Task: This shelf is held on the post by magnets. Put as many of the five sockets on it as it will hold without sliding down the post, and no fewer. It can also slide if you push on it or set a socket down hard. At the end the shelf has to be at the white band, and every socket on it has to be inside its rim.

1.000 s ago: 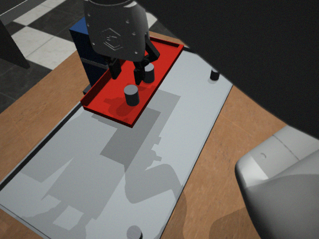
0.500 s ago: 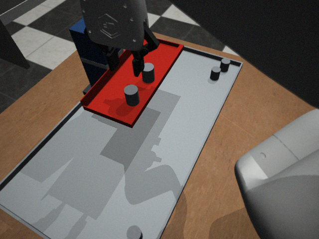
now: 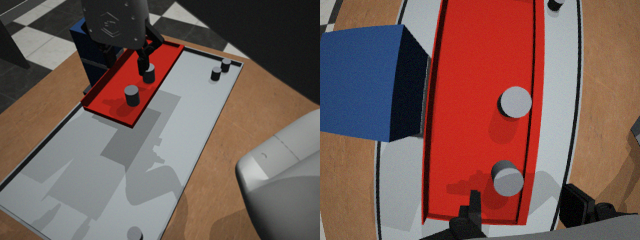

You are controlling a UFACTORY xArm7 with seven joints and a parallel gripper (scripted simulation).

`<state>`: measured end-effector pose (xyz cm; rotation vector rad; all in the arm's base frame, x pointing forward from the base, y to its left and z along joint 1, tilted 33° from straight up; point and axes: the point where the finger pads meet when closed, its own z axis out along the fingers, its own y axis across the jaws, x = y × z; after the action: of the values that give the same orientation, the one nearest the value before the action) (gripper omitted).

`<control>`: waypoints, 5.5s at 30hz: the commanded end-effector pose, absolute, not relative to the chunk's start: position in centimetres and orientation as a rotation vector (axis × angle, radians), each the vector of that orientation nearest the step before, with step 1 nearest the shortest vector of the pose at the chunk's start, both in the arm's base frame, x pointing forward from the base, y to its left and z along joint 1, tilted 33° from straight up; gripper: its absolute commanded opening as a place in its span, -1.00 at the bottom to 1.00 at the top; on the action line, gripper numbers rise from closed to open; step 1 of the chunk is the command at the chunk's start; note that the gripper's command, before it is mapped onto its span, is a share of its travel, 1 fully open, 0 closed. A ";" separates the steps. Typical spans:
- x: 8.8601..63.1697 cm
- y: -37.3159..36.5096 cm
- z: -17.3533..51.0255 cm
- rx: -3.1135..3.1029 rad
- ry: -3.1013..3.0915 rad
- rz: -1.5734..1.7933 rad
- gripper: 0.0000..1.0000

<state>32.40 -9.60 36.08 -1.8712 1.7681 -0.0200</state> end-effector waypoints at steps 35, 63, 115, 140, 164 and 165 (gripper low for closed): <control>5.9 -17.3 38.2 -1.091 1.805 -0.276 1.00; -1.3 -14.1 41.1 -0.840 1.659 -0.451 1.00; -1.3 -14.1 41.1 -0.840 1.659 -0.451 1.00; 14.9 -17.7 33.0 -1.503 1.885 -0.083 1.00; 19.9 -18.0 29.1 -1.768 1.839 0.011 0.23; 20.2 -19.0 28.8 -1.762 1.830 0.009 0.23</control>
<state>19.57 -16.62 29.39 -1.7757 1.8525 0.0134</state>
